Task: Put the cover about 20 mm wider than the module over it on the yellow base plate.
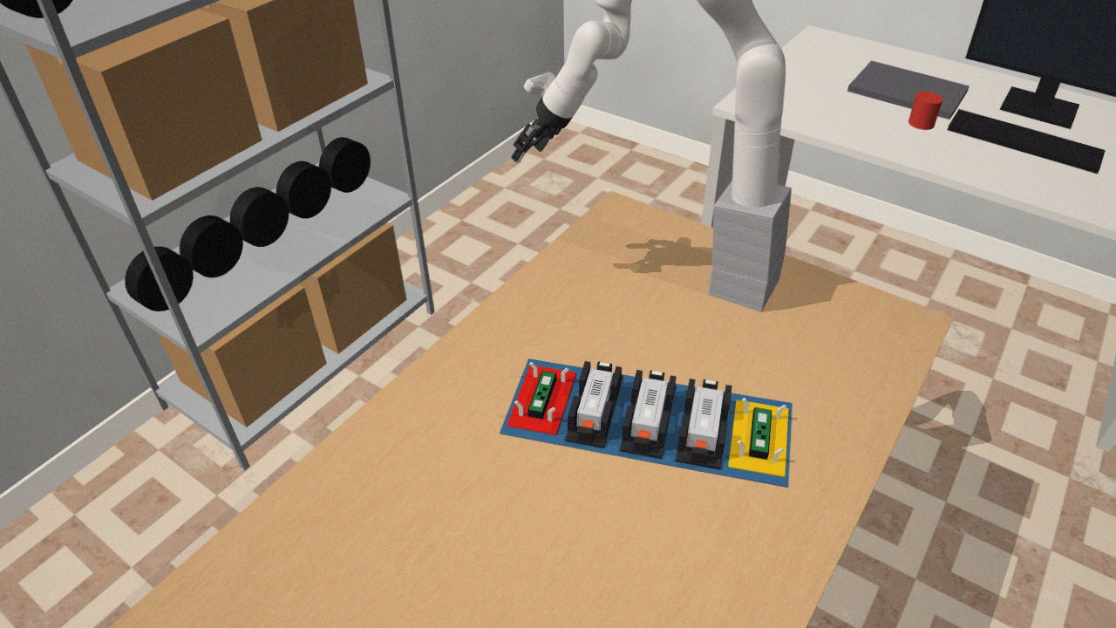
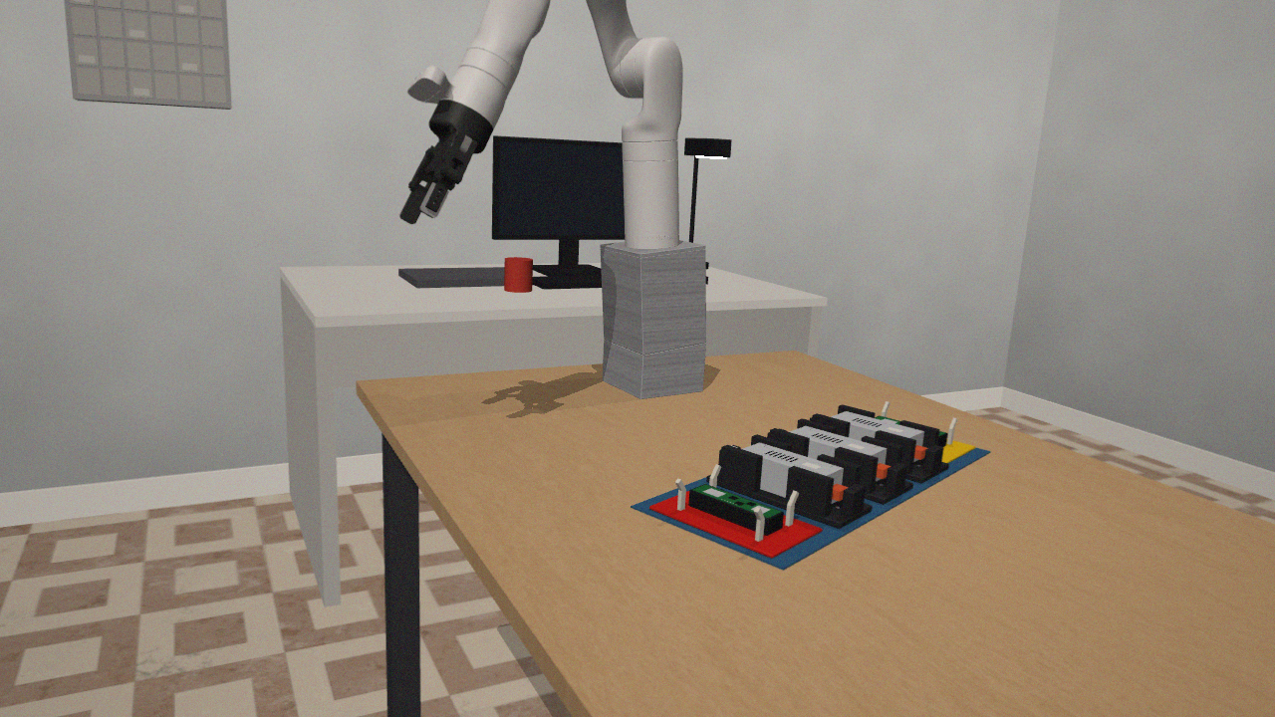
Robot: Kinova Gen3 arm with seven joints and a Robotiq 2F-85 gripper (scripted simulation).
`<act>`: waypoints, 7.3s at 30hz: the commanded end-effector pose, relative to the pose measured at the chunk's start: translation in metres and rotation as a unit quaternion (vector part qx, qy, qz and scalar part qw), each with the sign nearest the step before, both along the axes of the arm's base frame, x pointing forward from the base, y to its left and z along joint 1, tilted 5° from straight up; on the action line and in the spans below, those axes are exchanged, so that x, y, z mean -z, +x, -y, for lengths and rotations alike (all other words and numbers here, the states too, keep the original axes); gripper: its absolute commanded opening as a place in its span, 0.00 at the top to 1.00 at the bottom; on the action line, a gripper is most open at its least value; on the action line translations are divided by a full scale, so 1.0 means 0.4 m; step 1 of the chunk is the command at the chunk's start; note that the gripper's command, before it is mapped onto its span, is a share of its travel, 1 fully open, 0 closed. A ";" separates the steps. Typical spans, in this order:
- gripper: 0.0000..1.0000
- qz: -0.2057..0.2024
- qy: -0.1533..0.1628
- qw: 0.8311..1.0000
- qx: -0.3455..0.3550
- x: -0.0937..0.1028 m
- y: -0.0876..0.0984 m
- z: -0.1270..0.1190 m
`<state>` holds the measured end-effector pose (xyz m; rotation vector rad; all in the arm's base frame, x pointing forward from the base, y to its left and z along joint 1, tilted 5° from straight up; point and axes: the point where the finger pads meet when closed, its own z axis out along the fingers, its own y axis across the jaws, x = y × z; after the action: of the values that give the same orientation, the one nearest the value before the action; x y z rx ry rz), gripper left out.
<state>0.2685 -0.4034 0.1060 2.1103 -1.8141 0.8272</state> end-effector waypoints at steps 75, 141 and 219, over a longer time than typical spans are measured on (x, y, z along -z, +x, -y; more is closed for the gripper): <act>0.00 0.052 0.168 0.927 0.333 0.057 0.166 -0.526; 0.00 0.079 0.274 0.792 0.539 0.117 0.335 -1.067; 0.00 0.078 0.275 0.792 0.539 0.344 0.321 -1.439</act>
<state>0.3966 0.1717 -0.0322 0.7772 -3.0388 0.1458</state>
